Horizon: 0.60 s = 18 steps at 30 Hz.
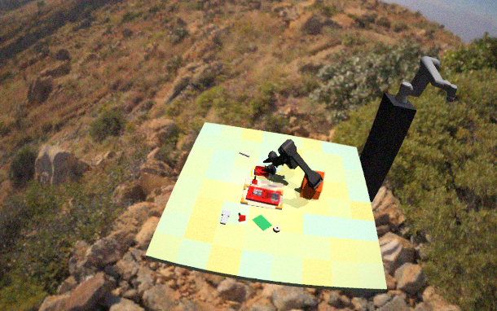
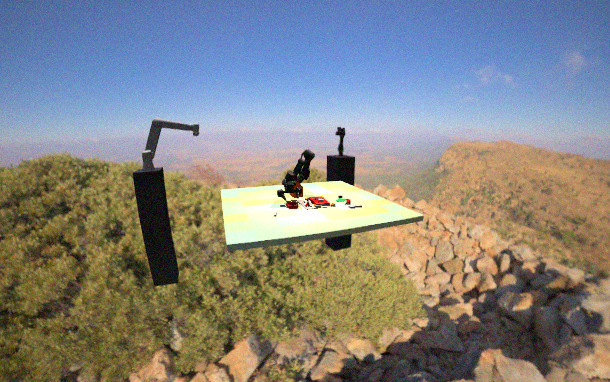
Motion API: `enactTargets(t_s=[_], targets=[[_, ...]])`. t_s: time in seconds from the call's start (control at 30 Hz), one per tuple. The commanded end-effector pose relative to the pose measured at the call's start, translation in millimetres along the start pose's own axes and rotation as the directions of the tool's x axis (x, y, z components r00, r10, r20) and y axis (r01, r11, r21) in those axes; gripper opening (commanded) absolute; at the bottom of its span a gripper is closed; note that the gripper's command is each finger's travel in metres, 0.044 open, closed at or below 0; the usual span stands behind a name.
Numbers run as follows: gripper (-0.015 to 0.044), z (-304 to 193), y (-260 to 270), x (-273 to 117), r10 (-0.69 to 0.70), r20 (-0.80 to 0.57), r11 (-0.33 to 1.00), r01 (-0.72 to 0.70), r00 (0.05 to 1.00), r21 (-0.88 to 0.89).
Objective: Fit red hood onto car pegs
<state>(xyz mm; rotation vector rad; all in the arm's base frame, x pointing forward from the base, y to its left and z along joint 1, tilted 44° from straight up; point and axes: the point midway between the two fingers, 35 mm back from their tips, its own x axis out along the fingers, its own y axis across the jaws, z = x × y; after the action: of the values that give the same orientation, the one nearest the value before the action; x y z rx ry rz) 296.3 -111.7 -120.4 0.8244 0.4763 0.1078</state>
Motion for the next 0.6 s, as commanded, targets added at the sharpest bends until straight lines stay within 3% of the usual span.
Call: enactTargets(t_s=[0.0,0.57], targets=[[0.0440,-4.2,-1.3,1.6,-0.005,-0.006,1.000,0.005,1.000,0.014],[0.0440,-12.6,-1.4,7.5,-0.008,-0.016,0.999,0.009,1.000,0.035]])
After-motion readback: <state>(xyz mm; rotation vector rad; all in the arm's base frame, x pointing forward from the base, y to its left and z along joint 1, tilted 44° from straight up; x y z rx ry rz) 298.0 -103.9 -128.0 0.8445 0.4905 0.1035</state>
